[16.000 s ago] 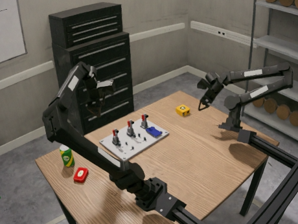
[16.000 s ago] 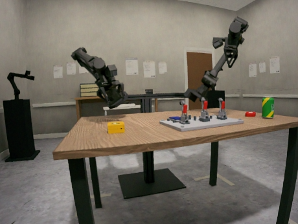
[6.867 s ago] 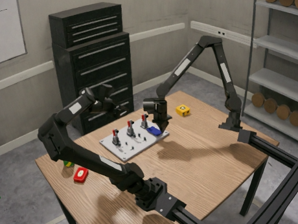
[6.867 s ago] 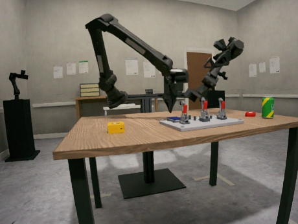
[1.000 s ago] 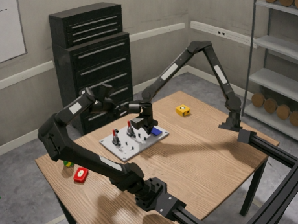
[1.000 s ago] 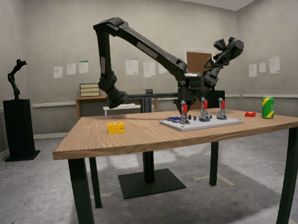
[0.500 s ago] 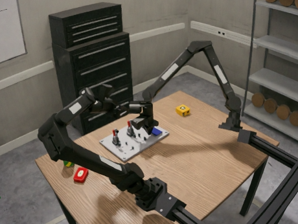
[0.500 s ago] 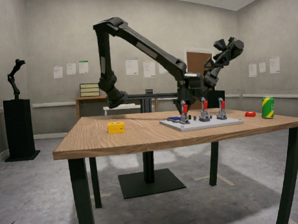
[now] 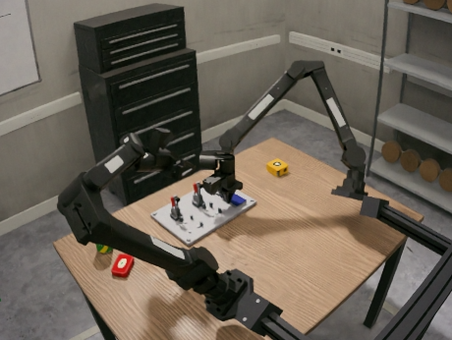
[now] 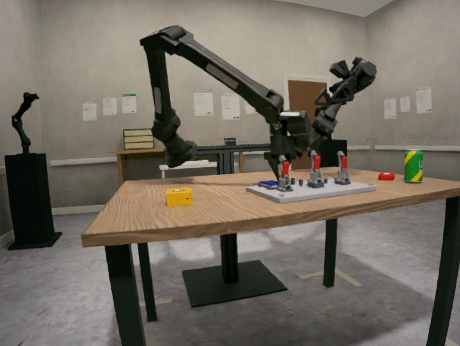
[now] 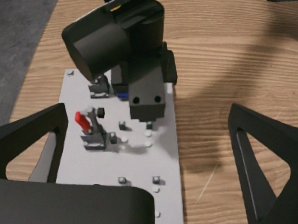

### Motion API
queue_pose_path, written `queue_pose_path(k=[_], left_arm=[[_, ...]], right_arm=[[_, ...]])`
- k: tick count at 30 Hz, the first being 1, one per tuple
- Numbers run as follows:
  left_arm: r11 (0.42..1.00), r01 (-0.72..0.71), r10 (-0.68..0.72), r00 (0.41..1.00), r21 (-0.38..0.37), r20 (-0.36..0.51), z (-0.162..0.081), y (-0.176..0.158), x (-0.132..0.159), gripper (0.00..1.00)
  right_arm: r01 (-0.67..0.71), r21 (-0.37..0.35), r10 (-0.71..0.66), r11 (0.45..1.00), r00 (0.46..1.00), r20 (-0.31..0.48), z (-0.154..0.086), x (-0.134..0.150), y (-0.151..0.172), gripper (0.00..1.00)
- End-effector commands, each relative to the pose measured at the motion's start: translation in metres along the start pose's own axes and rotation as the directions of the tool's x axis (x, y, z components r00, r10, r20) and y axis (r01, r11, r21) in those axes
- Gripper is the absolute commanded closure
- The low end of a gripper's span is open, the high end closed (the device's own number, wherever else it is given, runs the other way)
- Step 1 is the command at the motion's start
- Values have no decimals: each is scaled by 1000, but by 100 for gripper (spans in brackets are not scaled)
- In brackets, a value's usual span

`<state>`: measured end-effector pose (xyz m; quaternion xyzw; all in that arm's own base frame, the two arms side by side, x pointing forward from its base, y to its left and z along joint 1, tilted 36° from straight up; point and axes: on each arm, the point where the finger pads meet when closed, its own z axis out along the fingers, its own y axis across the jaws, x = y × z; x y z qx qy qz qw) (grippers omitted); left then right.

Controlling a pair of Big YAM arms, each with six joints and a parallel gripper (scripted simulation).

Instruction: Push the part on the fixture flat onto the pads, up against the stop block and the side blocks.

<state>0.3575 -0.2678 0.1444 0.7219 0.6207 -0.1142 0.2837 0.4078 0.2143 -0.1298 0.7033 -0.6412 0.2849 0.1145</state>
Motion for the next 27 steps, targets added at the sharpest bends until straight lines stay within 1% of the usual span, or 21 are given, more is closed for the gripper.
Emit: queue_pose_path(k=[1,2,3,4,5,6,10,13,14,18,19,27], left_arm=[[1000,1,-1,1000,-11,8,-3,5,-5,0],[1000,1,-1,1000,-11,8,-3,5,-5,0],[1000,1,-1,1000,-11,8,-3,5,-5,0],[1000,1,-1,1000,-11,8,-3,5,-5,0],[1000,1,-1,1000,-11,8,-3,5,-5,0],[1000,1,-1,1000,-11,8,-3,5,-5,0],[1000,1,-1,1000,-11,8,-3,5,-5,0],[1000,1,-1,1000,-11,8,-3,5,-5,0],[1000,1,-1,1000,-11,8,-3,5,-5,0],[1000,1,-1,1000,-11,8,-3,5,-5,0],[1000,1,-1,1000,-11,8,-3,5,-5,0],[1000,1,-1,1000,-11,8,-3,5,-5,0]], right_arm=[[-20,6,21,1000,1000,-12,-4,23,-10,100],[-19,9,19,1000,1000,-14,-5,9,-8,100],[-21,2,21,1000,1000,-22,0,0,-8,100],[-24,-2,24,1000,999,-30,2,-4,-7,100],[-12,3,12,1000,999,-34,-2,-16,-3,100],[-14,1,14,1000,999,-38,-1,-18,-3,100],[-20,-4,19,1000,999,-37,1,-16,-4,100],[-22,-2,22,1000,999,-35,-1,-15,-5,100],[-31,8,31,999,999,-28,-6,-13,-10,100],[-25,9,25,1000,999,-28,-6,-14,-10,100],[-37,28,37,999,999,-12,-19,-15,-16,100],[-61,50,60,997,998,15,-38,-18,-28,100]])
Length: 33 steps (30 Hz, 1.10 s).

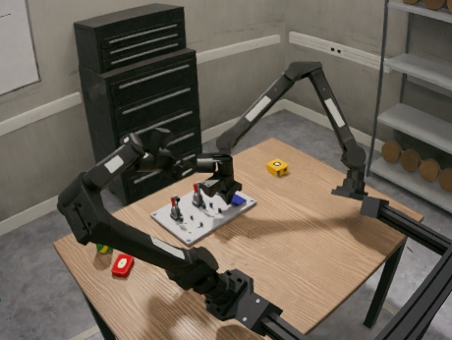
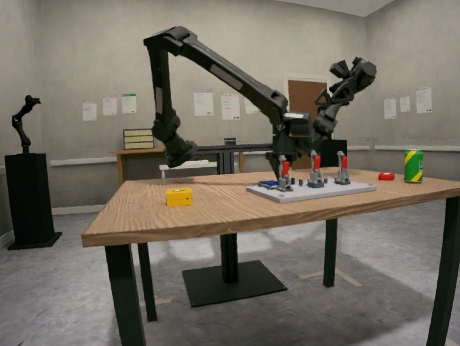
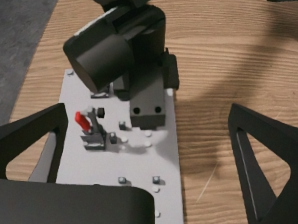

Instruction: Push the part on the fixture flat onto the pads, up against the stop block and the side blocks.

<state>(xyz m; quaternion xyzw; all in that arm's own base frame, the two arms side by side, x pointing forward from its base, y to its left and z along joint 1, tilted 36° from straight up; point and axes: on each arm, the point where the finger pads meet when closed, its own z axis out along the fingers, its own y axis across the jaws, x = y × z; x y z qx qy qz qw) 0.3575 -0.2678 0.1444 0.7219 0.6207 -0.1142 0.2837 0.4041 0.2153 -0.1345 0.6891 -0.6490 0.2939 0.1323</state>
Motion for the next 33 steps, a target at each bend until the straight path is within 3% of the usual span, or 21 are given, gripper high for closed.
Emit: queue_pose_path(k=[1,9,10,14,20,21,26,29,33], left_arm=[[1000,1,-1,1000,-11,8,-3,5,-5,0],[1000,1,-1,1000,-11,8,-3,5,-5,0],[1000,1,-1,1000,-11,8,-3,5,-5,0],[1000,1,-1,1000,-11,8,-3,5,-5,0],[1000,1,-1,1000,-11,8,-3,5,-5,0],[1000,1,-1,1000,-11,8,-3,5,-5,0],[1000,1,-1,1000,-11,8,-3,5,-5,0],[1000,1,-1,1000,-11,8,-3,5,-5,0],[1000,1,-1,1000,-11,8,-3,5,-5,0]], right_arm=[[-45,72,41,996,997,62,-44,-14,-33,100],[-46,71,41,996,997,64,-64,-13,-30,100],[-40,43,39,998,999,38,-43,-7,-20,100],[7,7,-7,1000,1000,-2,-15,-3,6,100],[0,13,0,1000,1000,5,-16,-6,1,100],[-24,49,22,999,999,34,-36,-9,-6,88],[-106,107,94,989,990,109,-49,-22,3,31],[-255,151,214,955,947,241,-66,-35,0,0],[-404,144,332,904,871,362,-74,-36,-13,0]])
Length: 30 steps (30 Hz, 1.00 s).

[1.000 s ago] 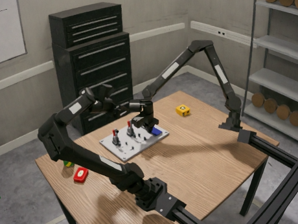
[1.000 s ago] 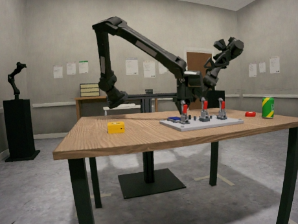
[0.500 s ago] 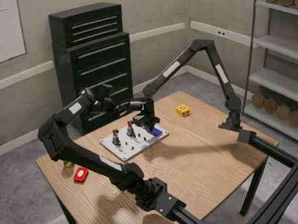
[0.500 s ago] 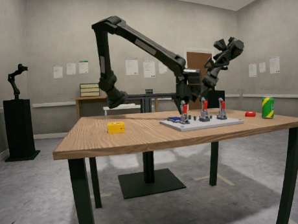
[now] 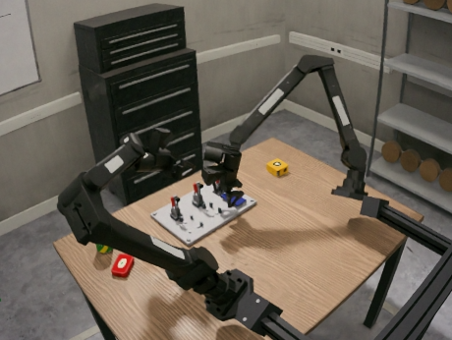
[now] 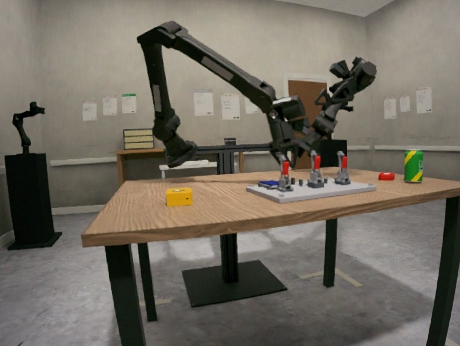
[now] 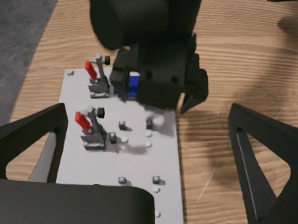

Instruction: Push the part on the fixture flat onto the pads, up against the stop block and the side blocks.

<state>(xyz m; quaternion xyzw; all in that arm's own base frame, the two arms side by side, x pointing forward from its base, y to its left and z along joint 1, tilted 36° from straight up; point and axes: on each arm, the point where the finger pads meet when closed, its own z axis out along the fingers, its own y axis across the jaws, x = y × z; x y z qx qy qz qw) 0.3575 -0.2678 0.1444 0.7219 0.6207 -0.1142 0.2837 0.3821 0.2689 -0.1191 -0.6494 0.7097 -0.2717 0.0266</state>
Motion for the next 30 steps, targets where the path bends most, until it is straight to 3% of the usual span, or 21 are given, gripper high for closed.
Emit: queue_pose_path(k=[1,4,7,14,16,19,21,22,27,30], left_arm=[[1000,1,-1,1000,-11,8,-3,5,-5,0],[1000,1,-1,1000,-11,8,-3,5,-5,0],[1000,1,-1,1000,-11,8,-3,5,-5,0],[1000,1,-1,1000,-11,8,-3,5,-5,0],[1000,1,-1,1000,-11,8,-3,5,-5,0],[1000,1,-1,1000,-11,8,-3,5,-5,0],[1000,1,-1,1000,-11,8,-3,5,-5,0],[1000,1,-1,1000,-11,8,-3,5,-5,0],[1000,1,-1,1000,-11,8,-3,5,-5,0],[1000,1,-1,1000,-11,8,-3,5,-5,0]], right_arm=[[-217,71,206,974,970,132,-18,-8,-34,0],[-254,74,240,964,957,163,-21,-10,-38,0],[-365,76,334,928,904,266,-33,-20,-45,0],[-618,7,532,786,683,501,-62,-23,-78,0],[-673,-11,575,740,625,528,-65,-10,-94,0],[-760,0,658,650,563,501,-56,22,-109,0],[-760,0,658,650,563,501,-56,22,-109,0],[-783,21,681,622,554,479,-51,37,-106,0],[-753,60,660,656,611,437,-47,48,-52,0],[-750,73,657,658,618,431,-49,56,-41,0]])
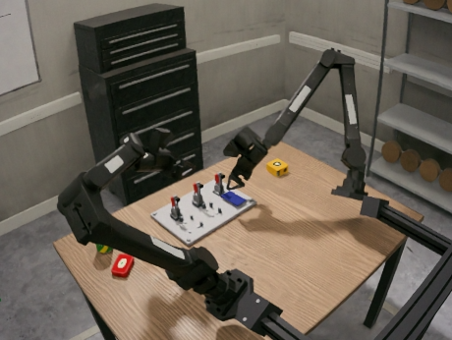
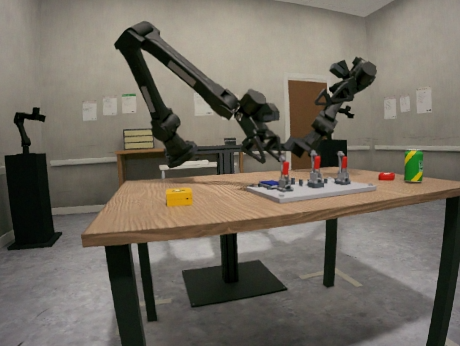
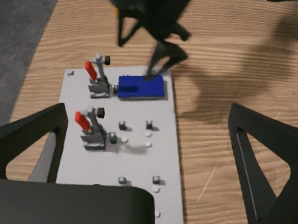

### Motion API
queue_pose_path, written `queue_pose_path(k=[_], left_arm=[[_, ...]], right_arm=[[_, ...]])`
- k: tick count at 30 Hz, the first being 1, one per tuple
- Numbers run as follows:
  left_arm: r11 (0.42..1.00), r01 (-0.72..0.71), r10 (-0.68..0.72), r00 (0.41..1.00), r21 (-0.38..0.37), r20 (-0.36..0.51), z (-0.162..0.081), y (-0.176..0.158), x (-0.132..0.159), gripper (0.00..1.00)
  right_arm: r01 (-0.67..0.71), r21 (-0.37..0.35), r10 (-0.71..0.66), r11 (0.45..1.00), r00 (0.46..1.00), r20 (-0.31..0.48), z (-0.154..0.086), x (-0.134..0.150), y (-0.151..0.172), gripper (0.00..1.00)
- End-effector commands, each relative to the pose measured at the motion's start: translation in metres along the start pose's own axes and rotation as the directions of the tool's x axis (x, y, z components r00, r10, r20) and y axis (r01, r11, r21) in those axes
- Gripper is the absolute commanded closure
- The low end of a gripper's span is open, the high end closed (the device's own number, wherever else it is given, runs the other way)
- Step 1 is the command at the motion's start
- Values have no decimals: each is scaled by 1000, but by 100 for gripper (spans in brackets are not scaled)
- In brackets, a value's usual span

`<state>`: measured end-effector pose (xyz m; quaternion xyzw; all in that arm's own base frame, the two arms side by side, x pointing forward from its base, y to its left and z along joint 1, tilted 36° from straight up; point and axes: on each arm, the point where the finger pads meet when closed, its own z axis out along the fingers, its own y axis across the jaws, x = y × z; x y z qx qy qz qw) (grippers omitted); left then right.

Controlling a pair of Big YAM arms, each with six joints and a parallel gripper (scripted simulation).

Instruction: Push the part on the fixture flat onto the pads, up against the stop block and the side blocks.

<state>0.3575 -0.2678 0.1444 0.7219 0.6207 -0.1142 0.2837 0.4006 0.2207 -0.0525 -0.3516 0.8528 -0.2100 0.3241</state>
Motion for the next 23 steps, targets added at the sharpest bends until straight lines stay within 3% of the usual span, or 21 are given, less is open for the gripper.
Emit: queue_pose_path(k=[1,23], left_arm=[[1000,1,-1,1000,-11,8,-3,5,-5,0],[1000,1,-1,1000,-11,8,-3,5,-5,0]], right_arm=[[-20,0,20,1000,999,39,-16,-5,8,0],[-21,12,20,1000,999,37,-12,-8,1,0]])
